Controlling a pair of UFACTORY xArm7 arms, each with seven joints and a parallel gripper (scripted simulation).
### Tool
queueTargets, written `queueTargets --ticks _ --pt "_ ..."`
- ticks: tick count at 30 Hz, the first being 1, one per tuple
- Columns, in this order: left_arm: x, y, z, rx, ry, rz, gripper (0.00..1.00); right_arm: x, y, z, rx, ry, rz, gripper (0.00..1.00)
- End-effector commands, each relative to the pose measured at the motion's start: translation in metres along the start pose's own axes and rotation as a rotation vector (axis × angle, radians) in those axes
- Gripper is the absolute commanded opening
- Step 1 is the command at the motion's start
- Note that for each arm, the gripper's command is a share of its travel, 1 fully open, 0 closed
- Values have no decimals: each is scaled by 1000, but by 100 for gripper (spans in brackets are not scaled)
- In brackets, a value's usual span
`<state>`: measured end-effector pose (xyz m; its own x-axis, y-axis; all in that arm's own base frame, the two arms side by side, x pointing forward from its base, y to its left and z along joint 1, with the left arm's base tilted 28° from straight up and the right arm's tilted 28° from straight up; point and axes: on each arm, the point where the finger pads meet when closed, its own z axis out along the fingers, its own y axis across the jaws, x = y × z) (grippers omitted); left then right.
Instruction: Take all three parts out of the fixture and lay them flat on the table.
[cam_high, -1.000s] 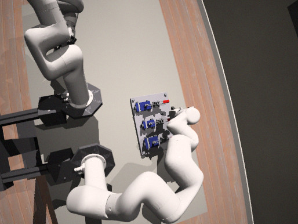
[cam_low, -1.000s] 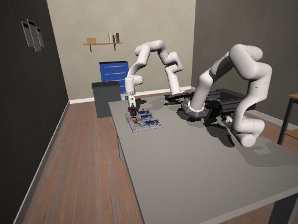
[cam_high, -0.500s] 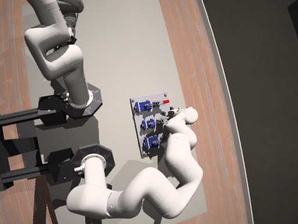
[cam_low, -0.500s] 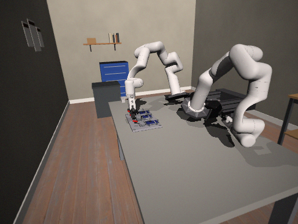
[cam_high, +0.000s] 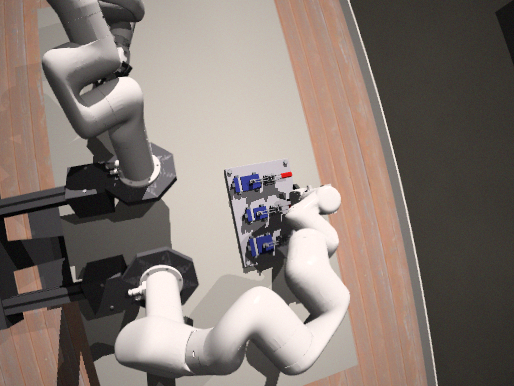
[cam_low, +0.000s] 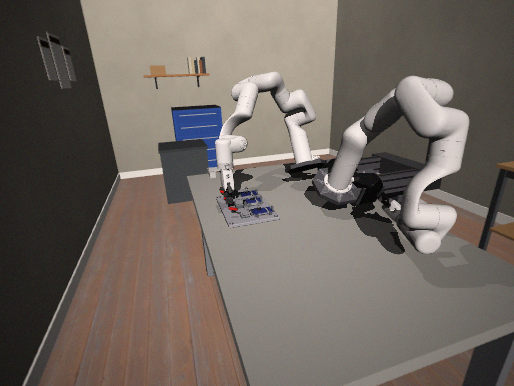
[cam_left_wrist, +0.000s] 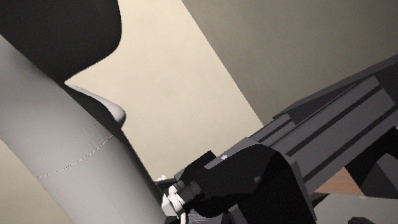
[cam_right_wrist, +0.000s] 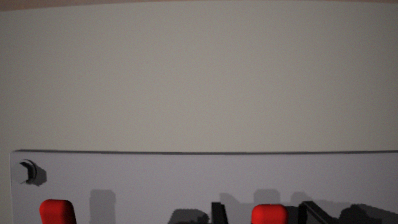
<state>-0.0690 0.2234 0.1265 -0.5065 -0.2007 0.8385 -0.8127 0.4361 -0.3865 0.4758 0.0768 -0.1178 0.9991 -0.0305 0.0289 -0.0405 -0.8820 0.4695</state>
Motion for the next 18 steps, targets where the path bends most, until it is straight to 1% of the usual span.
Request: queueTargets --ticks 1,4,5,18 --pt "0 0 -1 -1 -1 -1 100 1 -1 -2 3 4 0 48" --pt "0 0 -1 -1 -1 -1 100 1 -1 -2 3 4 0 48" --pt "0 0 -1 -1 -1 -1 100 1 -1 -2 3 4 0 0" --pt "0 0 -1 -1 -1 -1 100 1 -1 -2 3 4 0 0"
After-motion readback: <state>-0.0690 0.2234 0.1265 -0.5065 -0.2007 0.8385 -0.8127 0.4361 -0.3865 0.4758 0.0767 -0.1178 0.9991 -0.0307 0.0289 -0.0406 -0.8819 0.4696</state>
